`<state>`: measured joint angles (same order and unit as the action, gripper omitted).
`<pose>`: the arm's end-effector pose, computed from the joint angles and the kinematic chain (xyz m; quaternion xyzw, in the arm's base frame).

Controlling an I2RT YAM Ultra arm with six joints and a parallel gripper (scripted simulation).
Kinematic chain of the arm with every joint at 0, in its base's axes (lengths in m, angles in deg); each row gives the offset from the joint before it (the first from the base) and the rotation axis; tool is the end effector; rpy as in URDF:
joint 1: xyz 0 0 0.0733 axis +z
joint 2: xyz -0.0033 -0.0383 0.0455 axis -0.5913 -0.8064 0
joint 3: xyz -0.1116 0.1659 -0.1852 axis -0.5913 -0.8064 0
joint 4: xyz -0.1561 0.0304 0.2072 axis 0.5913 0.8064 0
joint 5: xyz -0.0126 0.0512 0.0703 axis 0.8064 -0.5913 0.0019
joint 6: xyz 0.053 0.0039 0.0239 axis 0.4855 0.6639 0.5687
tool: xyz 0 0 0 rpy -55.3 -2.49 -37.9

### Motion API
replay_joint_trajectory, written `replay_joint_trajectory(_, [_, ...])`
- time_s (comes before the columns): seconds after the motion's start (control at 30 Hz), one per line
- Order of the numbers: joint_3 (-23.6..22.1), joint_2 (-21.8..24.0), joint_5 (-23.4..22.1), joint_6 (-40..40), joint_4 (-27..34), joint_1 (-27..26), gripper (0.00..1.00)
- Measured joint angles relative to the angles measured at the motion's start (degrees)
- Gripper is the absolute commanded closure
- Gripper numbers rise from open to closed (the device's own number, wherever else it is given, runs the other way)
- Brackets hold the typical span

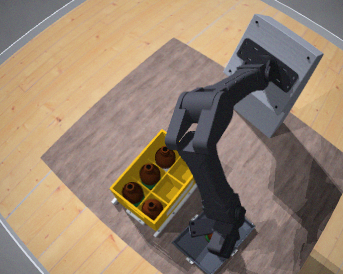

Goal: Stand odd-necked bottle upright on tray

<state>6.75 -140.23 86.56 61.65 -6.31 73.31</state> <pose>0.3158 0.2125 0.2791 0.2801 0.8242 0.1571 0.4665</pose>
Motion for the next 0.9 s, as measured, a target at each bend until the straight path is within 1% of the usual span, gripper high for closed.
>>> replay_joint_trajectory(0.9, [0.02, -0.94, -0.42, -0.31, -0.98, -0.55, 1.00])
